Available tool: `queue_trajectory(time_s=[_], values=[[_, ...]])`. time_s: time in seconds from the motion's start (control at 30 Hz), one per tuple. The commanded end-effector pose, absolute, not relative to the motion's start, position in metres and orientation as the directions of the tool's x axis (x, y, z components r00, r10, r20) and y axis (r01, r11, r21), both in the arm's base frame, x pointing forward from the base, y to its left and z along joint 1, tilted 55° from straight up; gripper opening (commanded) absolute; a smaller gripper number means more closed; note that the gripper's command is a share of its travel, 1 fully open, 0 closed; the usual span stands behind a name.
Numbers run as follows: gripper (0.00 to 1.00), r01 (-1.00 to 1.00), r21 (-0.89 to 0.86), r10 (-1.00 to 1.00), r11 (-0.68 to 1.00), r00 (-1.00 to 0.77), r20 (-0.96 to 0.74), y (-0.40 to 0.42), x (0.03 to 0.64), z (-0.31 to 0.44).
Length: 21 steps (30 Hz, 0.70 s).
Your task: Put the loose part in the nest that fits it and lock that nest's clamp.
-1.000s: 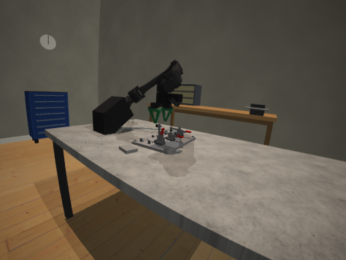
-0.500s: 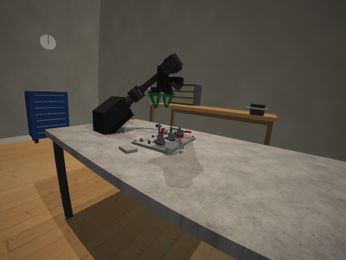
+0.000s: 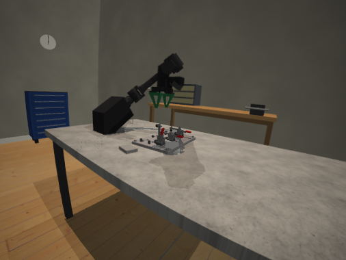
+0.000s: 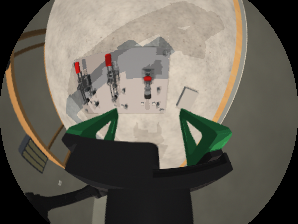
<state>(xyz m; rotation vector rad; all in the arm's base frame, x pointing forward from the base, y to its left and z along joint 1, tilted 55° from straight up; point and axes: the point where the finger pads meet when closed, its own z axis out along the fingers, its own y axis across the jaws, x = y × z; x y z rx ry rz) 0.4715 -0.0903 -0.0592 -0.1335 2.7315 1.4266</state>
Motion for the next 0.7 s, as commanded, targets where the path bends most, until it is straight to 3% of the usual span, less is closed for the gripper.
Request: queue_trajectory(time_s=[0.0,0.67], values=[[0.92,-0.13,0.799,-0.035,0.587,-0.99,-0.135,-0.115,0.483,-0.064],[0.92,-0.128,0.798,-0.036,0.589,-0.991,-0.132,-0.155,0.45,-0.123]])
